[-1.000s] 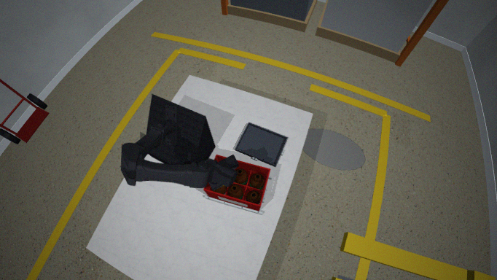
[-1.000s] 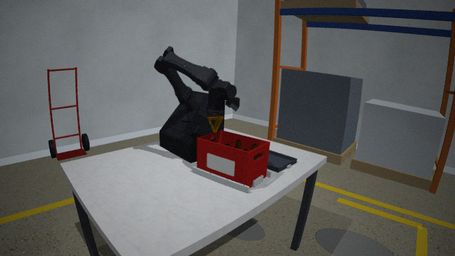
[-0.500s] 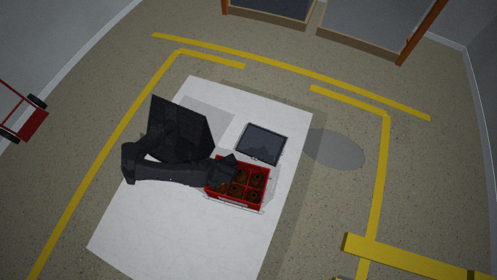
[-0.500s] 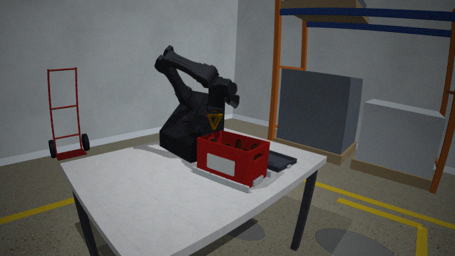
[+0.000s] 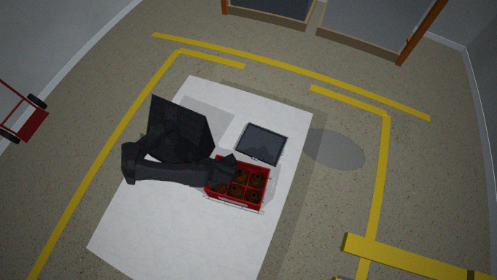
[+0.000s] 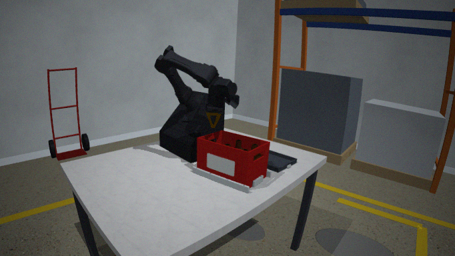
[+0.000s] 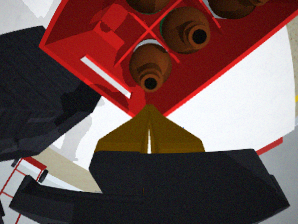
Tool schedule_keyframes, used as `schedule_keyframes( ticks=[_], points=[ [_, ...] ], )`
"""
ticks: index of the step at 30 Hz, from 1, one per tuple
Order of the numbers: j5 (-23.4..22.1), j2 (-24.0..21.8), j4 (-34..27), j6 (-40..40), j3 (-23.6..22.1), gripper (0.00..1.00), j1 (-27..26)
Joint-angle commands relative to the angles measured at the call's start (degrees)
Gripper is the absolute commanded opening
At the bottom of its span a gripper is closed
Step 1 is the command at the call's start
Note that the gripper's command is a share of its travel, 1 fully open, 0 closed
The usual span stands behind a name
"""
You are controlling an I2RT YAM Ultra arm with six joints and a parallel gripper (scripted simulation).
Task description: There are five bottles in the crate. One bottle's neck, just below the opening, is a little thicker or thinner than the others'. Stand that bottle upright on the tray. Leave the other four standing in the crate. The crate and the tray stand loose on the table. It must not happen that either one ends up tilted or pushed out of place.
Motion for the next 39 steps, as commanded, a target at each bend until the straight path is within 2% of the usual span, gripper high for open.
schedule_keyframes(
  ticks=[1, 39],
  points=[
    [-0.54, -1.44, -0.78, 0.03, 1.16, 0.00, 1.35],
    [-0.57, -0.59, -0.68, 0.20, 1.53, 0.00, 1.43]
  ],
)
